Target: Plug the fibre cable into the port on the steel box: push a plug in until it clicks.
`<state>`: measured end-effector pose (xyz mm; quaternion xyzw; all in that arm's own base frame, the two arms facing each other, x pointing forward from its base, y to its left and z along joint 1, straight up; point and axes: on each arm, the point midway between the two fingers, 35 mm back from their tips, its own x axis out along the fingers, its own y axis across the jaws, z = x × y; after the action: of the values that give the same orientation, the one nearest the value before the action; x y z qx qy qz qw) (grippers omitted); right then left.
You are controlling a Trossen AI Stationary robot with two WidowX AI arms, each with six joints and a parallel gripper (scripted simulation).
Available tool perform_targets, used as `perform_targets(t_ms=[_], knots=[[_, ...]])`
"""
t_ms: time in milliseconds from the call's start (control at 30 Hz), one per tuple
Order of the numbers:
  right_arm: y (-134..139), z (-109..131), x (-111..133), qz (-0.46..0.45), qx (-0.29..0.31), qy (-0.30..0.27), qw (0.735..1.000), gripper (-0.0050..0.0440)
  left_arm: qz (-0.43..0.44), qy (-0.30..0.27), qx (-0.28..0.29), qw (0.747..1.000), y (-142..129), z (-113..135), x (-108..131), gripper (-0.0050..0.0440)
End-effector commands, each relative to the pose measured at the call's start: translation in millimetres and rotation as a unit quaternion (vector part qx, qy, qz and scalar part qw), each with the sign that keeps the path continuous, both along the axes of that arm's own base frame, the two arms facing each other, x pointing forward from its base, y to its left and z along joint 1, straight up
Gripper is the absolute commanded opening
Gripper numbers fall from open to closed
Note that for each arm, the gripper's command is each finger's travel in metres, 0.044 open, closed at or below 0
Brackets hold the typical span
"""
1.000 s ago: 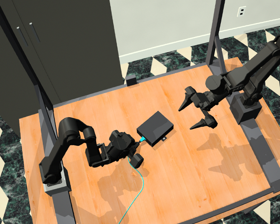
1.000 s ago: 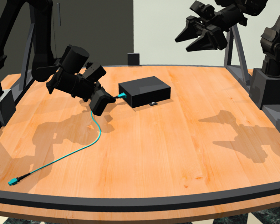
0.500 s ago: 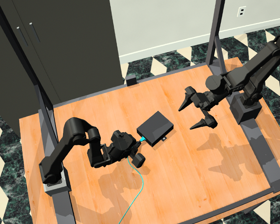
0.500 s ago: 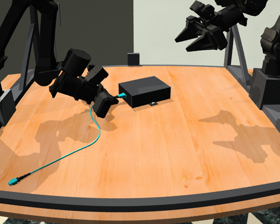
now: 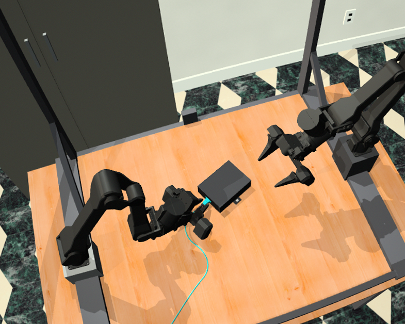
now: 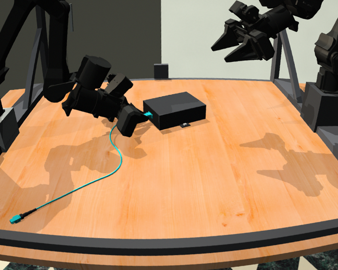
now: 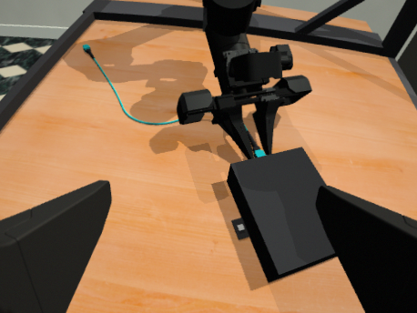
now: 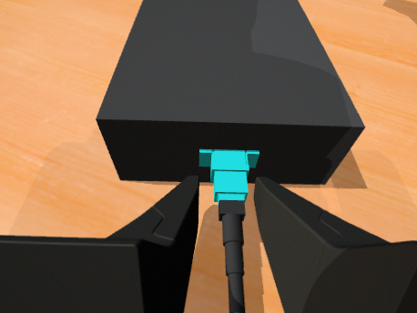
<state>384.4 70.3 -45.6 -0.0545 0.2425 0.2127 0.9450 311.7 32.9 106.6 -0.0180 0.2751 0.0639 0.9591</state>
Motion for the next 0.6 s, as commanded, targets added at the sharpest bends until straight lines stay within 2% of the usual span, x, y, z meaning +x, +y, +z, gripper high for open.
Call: perform_targets(t_ms=[0,167,267,333,567], knots=[[-4,13,-4,0.002,0.000,-0.014,1.000,0.0116,0.000,-0.009,0.000,1.000,0,7,2,0.0440],[-9,20,-15,0.002,0.000,-0.013,1.000,0.0116,0.000,-0.009,0.000,1.000,0,7,2,0.0440],[-11,20,-18,0.002,0.000,-0.013,1.000,0.0188,0.000,-0.009,0.000,1.000,0,7,2,0.0440],[-11,20,-18,0.002,0.000,-0.013,1.000,0.0188,0.000,-0.009,0.000,1.000,0,7,2,0.0440],[-22,19,-41,0.001,-0.003,-0.006,1.000,0.0356,0.000,-0.009,0.000,1.000,0,7,2,0.0440]])
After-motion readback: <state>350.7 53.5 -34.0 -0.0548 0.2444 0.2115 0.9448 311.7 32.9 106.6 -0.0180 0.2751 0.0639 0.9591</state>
